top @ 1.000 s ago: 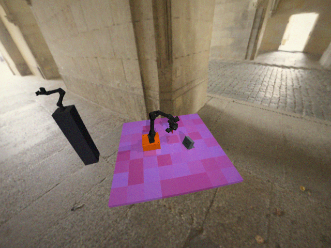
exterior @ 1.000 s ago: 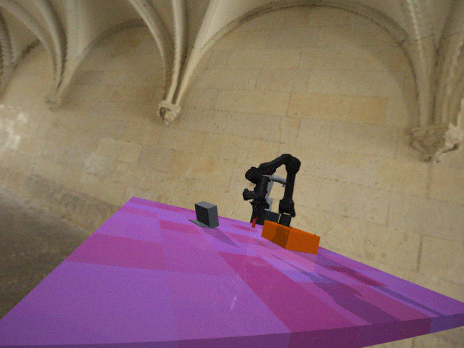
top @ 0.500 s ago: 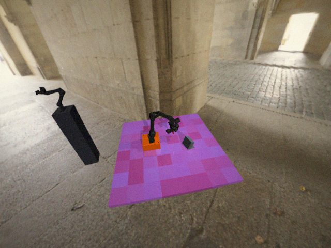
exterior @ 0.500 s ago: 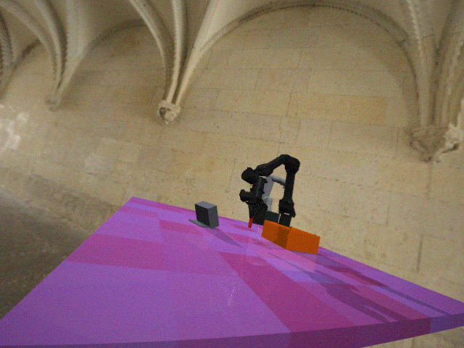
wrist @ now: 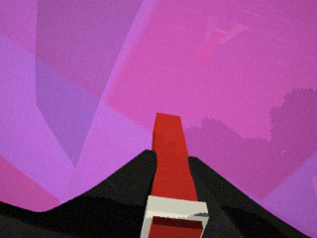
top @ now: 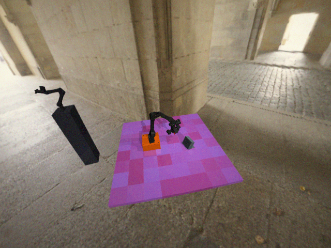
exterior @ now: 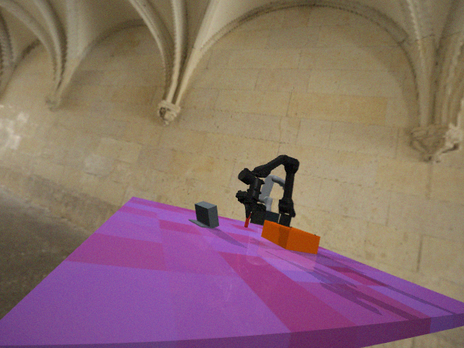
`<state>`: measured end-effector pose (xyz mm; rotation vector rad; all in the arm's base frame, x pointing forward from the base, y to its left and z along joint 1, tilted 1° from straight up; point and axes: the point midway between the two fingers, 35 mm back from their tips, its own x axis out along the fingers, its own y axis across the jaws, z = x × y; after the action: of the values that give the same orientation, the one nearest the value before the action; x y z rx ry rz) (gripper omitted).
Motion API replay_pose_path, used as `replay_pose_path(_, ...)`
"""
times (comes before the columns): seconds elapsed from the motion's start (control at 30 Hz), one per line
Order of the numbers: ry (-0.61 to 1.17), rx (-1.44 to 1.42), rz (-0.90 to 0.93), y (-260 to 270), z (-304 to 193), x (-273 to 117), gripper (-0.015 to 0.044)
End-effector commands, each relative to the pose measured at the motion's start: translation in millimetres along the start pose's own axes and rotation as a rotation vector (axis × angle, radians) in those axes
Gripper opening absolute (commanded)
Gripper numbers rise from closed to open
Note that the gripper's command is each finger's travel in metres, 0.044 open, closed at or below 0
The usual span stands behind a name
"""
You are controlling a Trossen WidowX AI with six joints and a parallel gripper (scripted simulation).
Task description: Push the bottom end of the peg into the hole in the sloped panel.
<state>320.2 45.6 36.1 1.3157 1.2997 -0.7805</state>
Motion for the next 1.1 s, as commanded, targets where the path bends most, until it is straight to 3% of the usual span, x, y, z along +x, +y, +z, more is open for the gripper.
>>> replay_pose_path(0.0, 0.011, 0.034, 0.012, -1, 3, 1, 0.0000)
replay_pose_path(1.07, 0.072, 0.314, 0.144, 1, 42, -1, 0.0000)
